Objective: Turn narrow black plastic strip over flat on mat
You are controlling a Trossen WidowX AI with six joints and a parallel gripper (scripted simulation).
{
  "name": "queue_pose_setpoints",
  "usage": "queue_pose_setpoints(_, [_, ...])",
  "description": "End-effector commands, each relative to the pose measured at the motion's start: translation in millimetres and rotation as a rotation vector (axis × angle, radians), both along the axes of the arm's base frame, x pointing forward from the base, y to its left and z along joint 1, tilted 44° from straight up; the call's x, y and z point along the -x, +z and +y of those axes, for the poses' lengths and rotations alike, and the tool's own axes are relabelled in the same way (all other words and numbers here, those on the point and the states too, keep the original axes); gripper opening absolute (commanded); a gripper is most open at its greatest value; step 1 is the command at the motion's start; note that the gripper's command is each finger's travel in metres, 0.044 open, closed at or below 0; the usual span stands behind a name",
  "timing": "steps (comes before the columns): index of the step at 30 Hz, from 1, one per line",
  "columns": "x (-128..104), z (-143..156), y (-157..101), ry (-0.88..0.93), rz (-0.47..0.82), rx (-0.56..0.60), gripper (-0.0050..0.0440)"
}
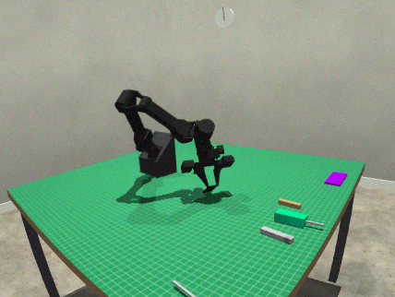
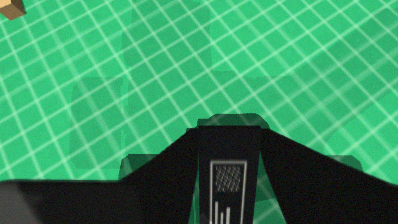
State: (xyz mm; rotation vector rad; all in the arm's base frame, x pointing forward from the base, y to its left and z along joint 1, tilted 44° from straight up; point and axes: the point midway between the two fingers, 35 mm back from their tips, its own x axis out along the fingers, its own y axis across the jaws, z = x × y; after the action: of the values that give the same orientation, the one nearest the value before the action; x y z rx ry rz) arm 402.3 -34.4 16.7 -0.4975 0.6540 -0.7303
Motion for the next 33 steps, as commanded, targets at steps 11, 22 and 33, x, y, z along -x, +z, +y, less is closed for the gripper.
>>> queue_pose_setpoints(11, [0.8, 4.6, 2.5, 0.076, -0.077, 0.045, 0.0160])
queue_pose_setpoints(22, [9.0, 9.0, 5.4, 0.085, -0.099, 0.060, 0.0160])
queue_pose_setpoints(33, [11.7, 10.8, 2.7, 0.157, -0.165, 0.107, 0.0160])
